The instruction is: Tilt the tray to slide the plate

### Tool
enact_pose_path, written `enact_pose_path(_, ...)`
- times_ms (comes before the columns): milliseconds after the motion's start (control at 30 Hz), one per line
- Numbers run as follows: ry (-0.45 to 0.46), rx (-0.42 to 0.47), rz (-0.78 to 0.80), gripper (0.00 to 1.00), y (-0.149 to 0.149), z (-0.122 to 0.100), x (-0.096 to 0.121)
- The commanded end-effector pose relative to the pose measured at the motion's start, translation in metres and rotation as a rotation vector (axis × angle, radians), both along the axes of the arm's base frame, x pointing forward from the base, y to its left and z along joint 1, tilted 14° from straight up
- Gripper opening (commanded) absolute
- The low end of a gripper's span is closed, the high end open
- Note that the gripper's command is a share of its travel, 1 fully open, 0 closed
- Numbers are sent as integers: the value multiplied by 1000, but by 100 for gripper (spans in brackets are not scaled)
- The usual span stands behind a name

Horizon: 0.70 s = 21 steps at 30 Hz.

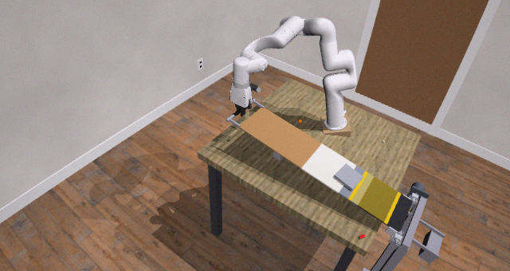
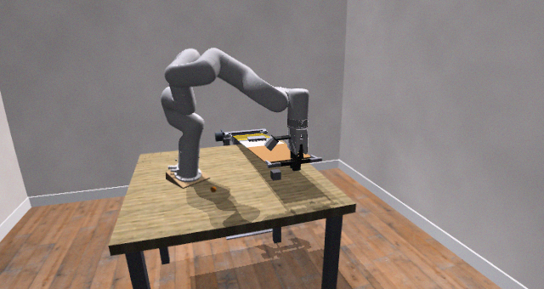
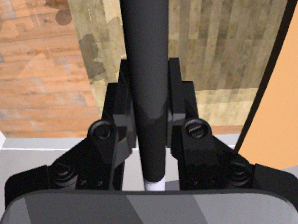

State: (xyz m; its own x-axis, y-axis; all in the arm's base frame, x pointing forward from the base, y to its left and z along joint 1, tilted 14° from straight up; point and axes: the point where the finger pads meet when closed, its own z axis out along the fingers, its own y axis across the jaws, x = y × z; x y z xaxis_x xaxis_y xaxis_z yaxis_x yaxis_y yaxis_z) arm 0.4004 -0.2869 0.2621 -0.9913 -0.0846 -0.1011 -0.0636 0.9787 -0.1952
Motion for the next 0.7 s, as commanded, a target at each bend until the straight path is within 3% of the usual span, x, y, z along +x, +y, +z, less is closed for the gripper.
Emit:
enact_pose_path(0, -26, -12, 7, 0, -7, -18, 2)
enact_pose_path(67, -26, -12, 7, 0, -13, -36, 5)
enact_pose_path(267, -26, -12, 7, 0, -15, -44, 6)
enact_pose_path(667, -26, -12, 7, 0, -15, -42, 6)
